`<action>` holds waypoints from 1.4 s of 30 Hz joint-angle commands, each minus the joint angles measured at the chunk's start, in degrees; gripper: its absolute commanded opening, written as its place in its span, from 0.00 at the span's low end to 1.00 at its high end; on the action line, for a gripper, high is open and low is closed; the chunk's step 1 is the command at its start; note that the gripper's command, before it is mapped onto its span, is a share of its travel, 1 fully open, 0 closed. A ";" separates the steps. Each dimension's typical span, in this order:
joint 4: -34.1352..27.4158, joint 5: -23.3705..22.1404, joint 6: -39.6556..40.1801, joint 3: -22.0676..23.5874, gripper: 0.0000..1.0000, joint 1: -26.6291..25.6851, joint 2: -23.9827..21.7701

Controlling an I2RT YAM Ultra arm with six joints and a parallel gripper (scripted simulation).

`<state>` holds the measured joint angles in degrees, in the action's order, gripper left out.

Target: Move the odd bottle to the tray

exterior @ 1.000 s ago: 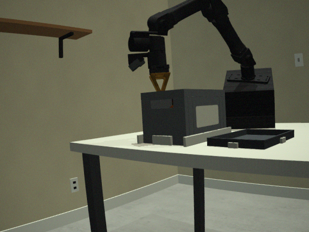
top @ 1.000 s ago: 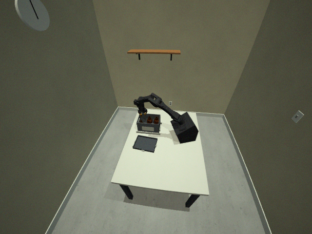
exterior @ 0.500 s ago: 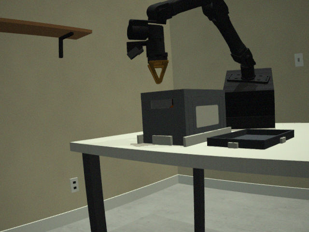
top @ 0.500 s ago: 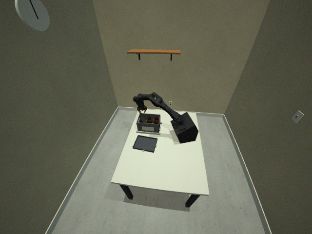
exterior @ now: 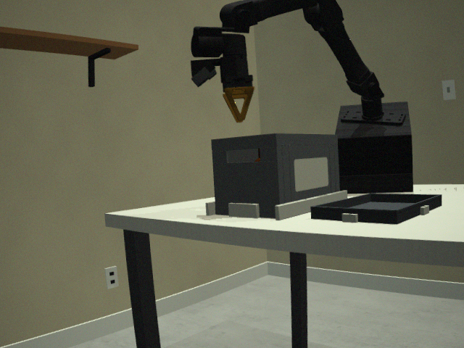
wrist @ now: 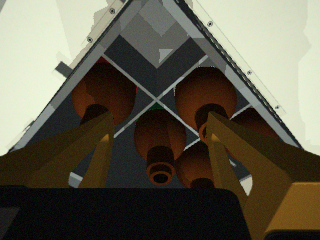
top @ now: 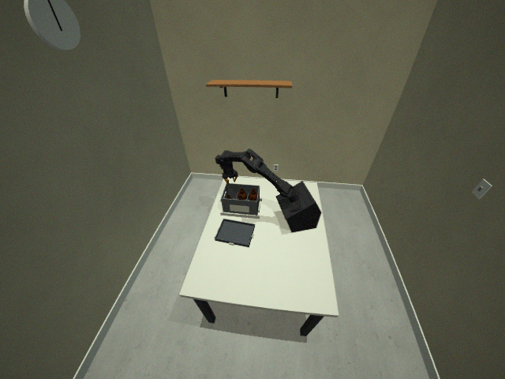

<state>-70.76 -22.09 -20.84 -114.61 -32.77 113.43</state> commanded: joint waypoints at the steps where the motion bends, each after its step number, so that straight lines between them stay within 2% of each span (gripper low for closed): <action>1: -0.84 -0.25 0.41 -2.24 0.61 -1.18 -2.39; 8: -0.86 -0.25 0.42 -2.24 0.61 -1.19 -2.41; 9: -0.86 -0.23 0.20 -2.24 0.00 -1.19 -2.40; 42: -0.82 -0.23 0.20 -2.24 0.00 -1.19 -2.41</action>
<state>-71.00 -22.11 -20.80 -114.61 -32.77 113.43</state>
